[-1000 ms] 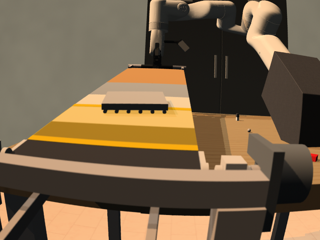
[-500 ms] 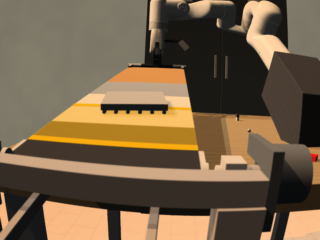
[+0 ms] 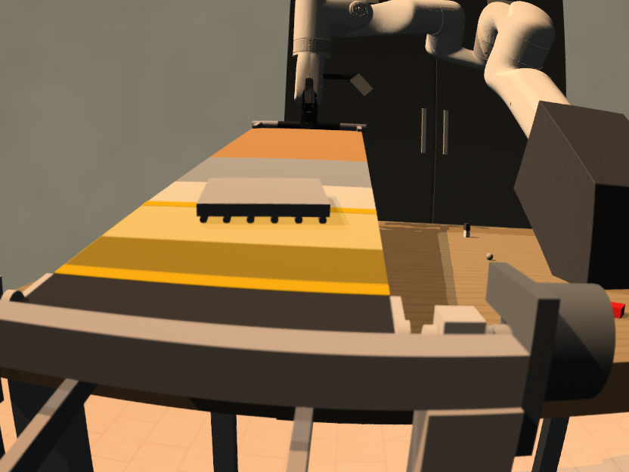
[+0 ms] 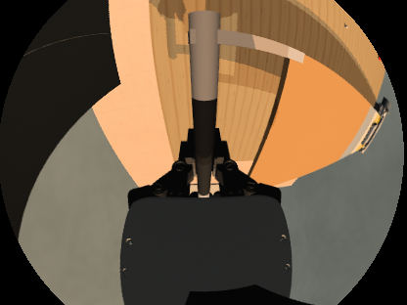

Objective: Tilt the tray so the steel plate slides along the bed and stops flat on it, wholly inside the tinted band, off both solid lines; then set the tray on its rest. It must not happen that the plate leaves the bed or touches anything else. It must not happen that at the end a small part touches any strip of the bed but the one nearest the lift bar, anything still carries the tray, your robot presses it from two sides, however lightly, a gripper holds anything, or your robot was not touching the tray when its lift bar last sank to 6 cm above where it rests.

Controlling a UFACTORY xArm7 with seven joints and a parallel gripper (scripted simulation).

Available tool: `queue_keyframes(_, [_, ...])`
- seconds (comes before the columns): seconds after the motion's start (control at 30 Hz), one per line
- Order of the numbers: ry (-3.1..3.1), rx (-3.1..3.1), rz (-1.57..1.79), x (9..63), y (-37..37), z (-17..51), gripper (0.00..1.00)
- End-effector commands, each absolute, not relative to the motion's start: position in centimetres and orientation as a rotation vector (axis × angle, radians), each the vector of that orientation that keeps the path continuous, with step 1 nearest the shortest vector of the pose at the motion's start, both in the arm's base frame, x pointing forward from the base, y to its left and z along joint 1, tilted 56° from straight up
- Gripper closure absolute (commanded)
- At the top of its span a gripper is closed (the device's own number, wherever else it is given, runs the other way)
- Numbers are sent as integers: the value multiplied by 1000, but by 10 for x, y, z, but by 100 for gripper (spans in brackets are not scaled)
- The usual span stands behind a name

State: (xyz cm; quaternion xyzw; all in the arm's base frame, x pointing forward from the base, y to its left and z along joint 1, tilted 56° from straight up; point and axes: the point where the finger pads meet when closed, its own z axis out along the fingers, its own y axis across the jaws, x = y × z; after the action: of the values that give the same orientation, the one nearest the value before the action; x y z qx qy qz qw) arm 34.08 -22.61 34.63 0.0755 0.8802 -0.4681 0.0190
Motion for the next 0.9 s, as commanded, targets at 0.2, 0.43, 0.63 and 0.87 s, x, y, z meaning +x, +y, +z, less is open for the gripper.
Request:
queue_keyframes(0.2, [2729, 231, -1455, 347, -176, 368, 100])
queue_keyframes(0.43, [2729, 231, -1455, 343, -241, 340, 100])
queue_keyframes(0.63, [2729, 231, -1455, 343, -241, 340, 100])
queue_keyframes(0.87, [2729, 231, -1455, 343, -242, 339, 100])
